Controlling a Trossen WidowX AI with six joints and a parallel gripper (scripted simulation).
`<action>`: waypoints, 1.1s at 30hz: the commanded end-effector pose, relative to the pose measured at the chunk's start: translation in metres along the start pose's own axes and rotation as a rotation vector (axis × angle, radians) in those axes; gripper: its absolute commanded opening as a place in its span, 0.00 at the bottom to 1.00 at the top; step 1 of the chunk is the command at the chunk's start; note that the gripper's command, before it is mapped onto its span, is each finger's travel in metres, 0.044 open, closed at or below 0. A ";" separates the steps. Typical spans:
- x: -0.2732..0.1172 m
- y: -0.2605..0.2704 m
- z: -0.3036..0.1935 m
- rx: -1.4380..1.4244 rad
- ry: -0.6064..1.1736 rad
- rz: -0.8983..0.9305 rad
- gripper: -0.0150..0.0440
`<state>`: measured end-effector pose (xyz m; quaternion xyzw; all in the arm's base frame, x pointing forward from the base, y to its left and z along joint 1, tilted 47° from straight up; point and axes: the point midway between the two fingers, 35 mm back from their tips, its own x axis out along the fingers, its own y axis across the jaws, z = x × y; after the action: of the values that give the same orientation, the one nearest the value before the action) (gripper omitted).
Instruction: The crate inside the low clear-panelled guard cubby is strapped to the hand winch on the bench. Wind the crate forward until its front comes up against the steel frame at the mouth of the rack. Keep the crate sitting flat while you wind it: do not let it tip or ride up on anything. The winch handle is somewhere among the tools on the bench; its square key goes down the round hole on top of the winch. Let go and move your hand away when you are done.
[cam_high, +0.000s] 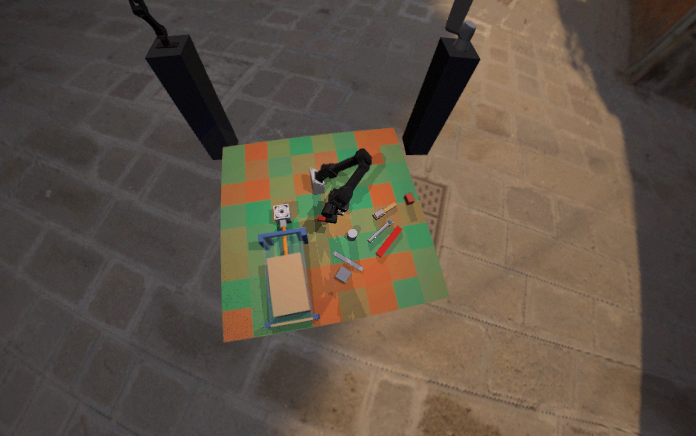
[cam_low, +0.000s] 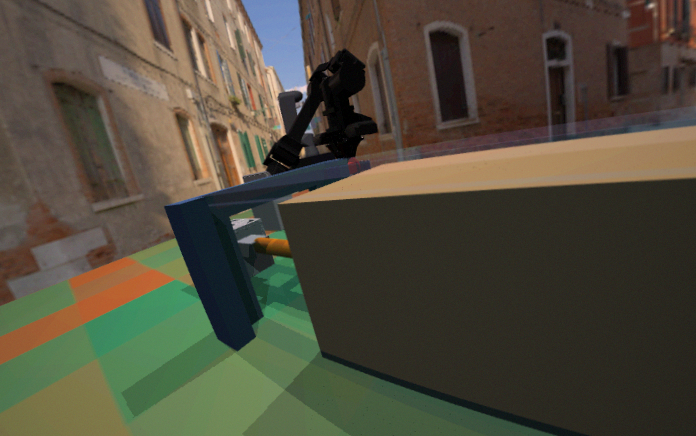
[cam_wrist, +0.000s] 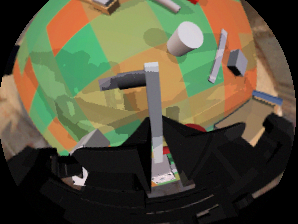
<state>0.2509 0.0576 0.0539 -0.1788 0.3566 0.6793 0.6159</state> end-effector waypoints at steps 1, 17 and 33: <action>-0.041 0.006 0.002 -0.016 -0.006 -0.012 0.25; -0.049 -0.017 -0.043 0.283 0.009 -0.028 0.25; -0.062 -0.040 -0.141 0.828 0.019 -0.047 0.25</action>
<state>0.2716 -0.0709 -0.0014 0.0487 0.5818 0.4911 0.6465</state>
